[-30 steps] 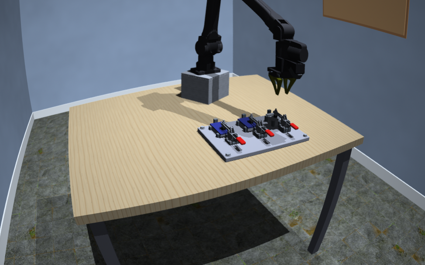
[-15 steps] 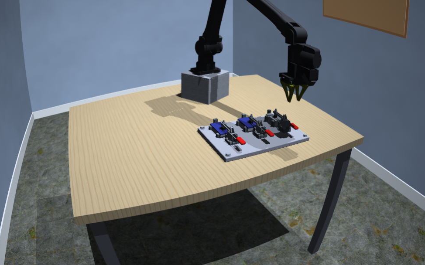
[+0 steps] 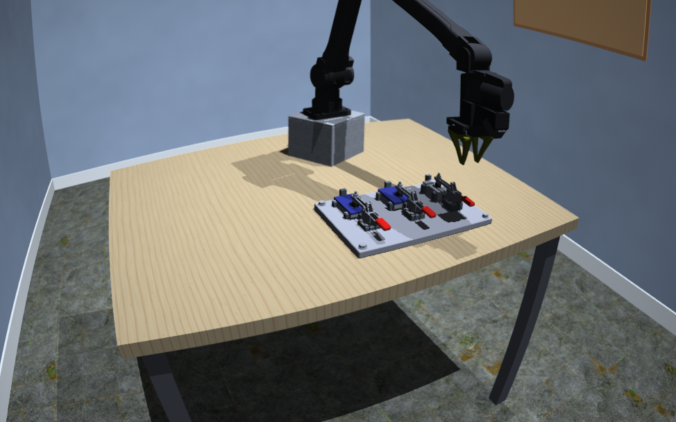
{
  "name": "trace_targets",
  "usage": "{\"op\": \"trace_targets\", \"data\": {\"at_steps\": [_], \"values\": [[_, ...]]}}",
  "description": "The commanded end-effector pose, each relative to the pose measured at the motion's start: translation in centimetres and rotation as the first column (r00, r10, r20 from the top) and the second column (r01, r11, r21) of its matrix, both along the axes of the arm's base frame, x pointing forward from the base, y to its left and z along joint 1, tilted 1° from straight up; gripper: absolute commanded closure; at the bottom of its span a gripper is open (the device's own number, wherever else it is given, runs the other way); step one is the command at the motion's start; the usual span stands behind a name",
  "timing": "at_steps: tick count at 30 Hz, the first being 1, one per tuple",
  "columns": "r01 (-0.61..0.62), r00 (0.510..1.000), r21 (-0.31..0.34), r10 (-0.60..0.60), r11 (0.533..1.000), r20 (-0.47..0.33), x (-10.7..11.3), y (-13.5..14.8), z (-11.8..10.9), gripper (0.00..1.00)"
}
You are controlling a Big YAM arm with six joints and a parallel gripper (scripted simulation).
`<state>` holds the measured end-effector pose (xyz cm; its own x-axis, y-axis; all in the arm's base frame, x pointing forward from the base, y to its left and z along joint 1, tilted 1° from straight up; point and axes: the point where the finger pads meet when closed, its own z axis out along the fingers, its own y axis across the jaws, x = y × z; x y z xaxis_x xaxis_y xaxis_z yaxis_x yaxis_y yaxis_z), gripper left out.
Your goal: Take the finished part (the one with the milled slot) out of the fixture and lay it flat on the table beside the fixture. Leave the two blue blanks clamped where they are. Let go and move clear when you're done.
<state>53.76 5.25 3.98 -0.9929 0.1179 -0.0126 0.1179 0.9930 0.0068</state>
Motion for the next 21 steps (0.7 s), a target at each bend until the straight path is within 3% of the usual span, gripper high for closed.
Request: {"op": "trace_targets", "data": {"at_steps": [1,3,5,21], "values": [[0.000,0.999,0.009,-0.001,1.000,0.053,2.9,-0.2,0.6,0.55],[0.000,0.999,0.008,0.000,1.000,0.044,2.5,-0.2,-0.2,0.55],[0.000,1.000,0.004,0.000,1.000,-0.002,0.6,-0.4,-2.4,0.55],[0.000,1.000,0.004,0.000,1.000,-0.003,0.5,-0.3,-7.5,0.55]]}}
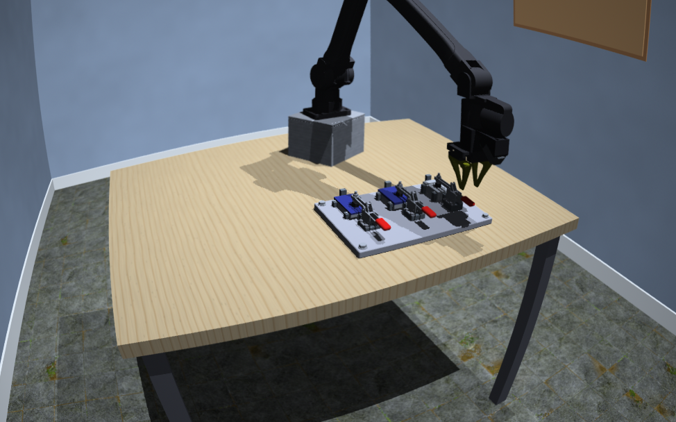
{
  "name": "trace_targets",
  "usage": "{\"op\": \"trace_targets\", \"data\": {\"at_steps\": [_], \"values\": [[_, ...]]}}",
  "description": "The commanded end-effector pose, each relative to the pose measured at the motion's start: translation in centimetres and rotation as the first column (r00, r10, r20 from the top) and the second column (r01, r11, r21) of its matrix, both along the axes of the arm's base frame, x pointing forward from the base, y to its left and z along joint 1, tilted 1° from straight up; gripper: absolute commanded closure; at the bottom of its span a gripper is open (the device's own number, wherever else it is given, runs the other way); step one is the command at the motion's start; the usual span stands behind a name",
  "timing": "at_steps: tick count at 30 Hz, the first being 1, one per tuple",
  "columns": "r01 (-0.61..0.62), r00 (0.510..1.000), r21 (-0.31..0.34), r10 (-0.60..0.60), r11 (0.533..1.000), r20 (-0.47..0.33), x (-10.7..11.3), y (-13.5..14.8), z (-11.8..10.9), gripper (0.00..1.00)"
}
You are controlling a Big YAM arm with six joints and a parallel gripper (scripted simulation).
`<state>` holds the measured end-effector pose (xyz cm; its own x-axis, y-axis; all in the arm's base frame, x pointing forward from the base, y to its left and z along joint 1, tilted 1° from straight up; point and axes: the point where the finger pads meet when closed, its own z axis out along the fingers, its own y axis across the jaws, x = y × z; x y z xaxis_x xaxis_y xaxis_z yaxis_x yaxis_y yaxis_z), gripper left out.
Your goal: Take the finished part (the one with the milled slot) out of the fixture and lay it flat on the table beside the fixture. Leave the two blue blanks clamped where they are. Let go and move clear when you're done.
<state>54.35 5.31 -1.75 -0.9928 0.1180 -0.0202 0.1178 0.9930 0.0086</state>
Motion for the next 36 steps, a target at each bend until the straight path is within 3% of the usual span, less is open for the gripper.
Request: {"op": "trace_targets", "data": {"at_steps": [1,13,36], "values": [[0.000,1.000,0.003,0.000,1.000,-0.010,-0.1,-0.3,-2.0,0.55],[0.000,1.000,0.003,0.000,1.000,-0.008,0.1,-0.3,-2.5,0.55],[0.011,0.999,0.009,-0.011,1.000,0.036,2.5,-0.5,-1.6,0.55]]}}
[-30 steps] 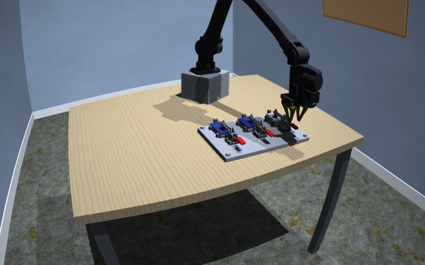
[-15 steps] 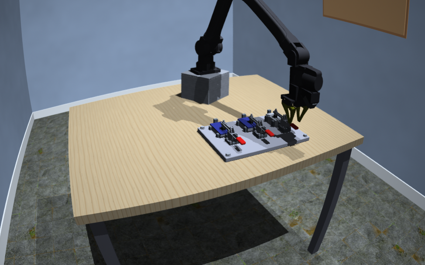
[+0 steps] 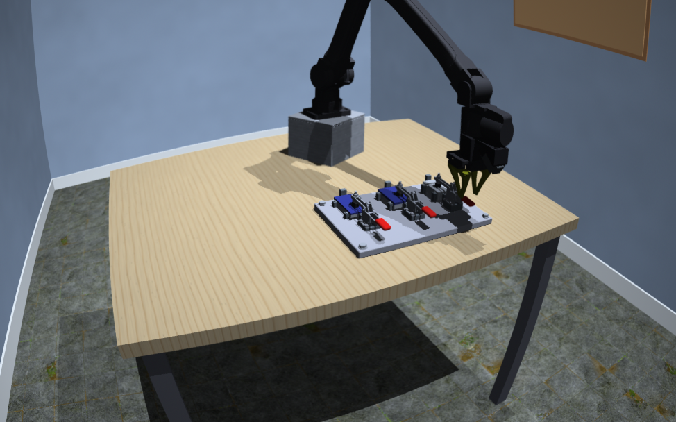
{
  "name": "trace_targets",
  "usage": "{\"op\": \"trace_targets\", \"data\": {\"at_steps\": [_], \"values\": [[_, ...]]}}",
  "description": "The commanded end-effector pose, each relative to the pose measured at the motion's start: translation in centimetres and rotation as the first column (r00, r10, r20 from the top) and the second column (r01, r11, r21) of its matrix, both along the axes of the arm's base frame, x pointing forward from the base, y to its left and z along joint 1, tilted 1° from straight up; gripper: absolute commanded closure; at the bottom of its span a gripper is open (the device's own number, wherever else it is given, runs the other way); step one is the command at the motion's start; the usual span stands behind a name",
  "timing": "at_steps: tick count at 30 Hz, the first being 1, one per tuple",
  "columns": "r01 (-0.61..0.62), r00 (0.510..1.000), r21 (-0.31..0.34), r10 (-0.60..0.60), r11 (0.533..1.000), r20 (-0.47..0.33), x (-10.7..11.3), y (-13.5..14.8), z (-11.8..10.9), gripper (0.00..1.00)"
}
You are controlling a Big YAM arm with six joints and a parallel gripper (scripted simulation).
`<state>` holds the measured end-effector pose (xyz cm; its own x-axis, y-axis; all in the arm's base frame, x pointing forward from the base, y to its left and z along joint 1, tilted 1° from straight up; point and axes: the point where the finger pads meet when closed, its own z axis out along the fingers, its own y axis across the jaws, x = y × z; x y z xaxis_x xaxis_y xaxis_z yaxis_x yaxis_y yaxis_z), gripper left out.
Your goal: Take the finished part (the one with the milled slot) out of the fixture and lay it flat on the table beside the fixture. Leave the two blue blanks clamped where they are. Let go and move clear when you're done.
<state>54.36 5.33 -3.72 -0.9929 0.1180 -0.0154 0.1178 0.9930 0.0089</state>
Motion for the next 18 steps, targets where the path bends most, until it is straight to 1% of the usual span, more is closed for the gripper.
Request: {"op": "trace_targets", "data": {"at_steps": [1,18], "values": [[0.011,0.999,0.009,-0.012,1.000,0.041,2.49,-0.52,0.38,0.55],[0.014,0.999,0.009,-0.015,1.000,0.042,2.64,-0.56,0.37,0.55]]}}
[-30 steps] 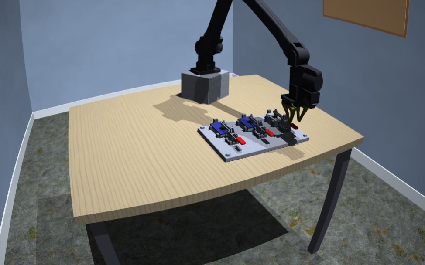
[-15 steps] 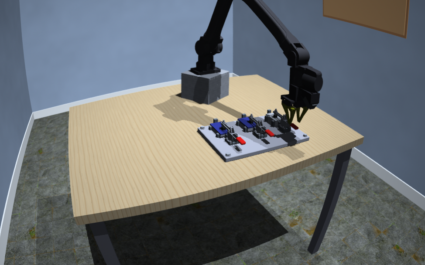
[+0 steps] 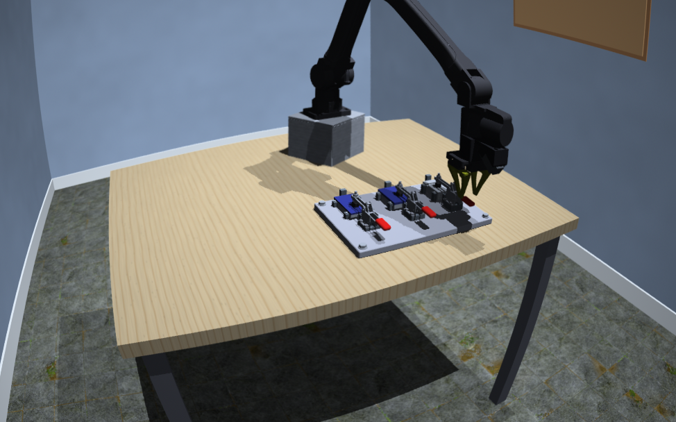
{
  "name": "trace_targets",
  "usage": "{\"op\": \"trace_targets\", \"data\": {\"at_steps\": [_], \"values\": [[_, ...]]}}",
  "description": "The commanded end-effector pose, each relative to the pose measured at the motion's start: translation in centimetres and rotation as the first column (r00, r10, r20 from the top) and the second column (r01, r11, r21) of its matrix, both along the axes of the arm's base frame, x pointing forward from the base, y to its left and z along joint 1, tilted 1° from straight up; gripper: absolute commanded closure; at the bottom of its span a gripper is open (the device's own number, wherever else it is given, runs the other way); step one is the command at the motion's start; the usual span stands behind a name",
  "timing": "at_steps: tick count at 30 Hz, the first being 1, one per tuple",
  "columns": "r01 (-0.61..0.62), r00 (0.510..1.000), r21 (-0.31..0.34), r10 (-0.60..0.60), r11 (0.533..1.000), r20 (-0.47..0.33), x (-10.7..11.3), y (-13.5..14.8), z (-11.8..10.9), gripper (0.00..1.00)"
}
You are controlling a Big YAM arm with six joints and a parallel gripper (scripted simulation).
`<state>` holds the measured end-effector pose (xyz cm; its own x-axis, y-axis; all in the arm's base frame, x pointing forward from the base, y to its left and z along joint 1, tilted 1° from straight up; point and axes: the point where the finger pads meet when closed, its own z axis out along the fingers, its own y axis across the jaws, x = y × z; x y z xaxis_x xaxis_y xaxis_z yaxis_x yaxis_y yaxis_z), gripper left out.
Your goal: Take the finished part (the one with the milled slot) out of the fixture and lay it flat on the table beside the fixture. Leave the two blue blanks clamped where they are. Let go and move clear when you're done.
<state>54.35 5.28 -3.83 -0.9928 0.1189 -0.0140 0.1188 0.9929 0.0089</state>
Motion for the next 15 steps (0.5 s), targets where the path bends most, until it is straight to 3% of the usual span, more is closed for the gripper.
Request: {"op": "trace_targets", "data": {"at_steps": [1,15], "values": [[0.013,0.999,0.009,-0.014,1.000,0.043,2.66,-0.51,0.48,0.55],[0.015,0.999,0.009,-0.016,1.000,0.046,2.80,-0.50,0.56,0.55]]}}
